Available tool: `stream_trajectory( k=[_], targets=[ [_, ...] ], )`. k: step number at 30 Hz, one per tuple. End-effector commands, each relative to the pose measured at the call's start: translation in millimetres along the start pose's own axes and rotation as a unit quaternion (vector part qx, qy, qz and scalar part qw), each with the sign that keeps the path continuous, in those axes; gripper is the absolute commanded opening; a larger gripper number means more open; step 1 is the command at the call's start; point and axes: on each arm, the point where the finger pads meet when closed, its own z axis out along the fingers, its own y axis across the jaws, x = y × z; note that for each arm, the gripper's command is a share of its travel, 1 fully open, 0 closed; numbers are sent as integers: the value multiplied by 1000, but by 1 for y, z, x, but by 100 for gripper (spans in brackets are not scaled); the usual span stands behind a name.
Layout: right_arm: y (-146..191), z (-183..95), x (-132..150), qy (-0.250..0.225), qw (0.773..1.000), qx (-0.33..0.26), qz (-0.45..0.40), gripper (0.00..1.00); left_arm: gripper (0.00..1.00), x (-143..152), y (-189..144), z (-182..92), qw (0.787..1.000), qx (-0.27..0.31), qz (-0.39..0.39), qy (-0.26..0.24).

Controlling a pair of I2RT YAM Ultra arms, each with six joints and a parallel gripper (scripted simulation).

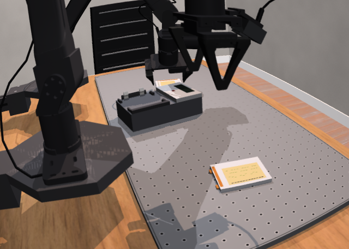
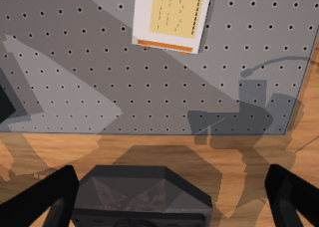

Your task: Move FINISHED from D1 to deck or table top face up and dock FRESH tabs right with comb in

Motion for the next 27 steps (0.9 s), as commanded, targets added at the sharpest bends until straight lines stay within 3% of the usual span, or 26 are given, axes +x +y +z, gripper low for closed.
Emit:
stream_trajectory(
  k=[1, 27],
  targets=[
    [-6, -11, -6, -14, 1000, 7, 4, 100, 98, -4, -2, -2, 1000, 5, 0, -8],
    [-6, -11, -6, -14, 1000, 7, 4, 100, 98, -5, -5, -3, 1000, 6, -2, -7]
  ],
)
